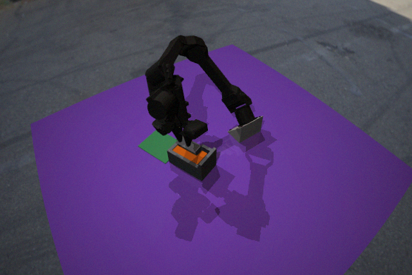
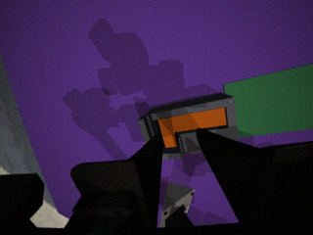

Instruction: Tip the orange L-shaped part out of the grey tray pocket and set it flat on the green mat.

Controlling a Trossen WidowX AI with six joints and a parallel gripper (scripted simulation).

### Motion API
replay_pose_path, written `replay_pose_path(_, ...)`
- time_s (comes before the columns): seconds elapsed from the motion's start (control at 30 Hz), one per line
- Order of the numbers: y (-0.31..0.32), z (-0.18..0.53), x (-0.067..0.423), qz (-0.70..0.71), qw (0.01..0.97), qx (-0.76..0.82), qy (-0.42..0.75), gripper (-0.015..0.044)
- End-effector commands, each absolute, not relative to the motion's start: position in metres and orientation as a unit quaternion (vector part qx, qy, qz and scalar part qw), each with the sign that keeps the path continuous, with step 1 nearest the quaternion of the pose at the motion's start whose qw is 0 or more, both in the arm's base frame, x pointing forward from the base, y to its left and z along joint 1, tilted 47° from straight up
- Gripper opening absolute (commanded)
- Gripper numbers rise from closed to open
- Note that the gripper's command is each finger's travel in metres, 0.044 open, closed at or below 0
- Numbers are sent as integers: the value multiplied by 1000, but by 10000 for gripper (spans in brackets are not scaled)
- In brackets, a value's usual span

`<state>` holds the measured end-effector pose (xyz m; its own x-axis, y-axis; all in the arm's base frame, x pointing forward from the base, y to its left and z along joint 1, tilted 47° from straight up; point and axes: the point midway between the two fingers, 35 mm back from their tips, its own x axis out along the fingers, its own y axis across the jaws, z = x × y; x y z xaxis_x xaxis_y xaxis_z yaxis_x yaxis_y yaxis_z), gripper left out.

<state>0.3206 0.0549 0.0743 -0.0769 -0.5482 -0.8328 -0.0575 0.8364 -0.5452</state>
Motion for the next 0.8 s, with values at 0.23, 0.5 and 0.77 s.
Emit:
replay_pose_path(0.23,104,38,279,-211,578,-327,717,180)
replay_pose_path(0.5,68,3,275,-211,578,-327,717,180)
replay_pose_path(0.77,51,-13,271,-212,578,-328,716,180)
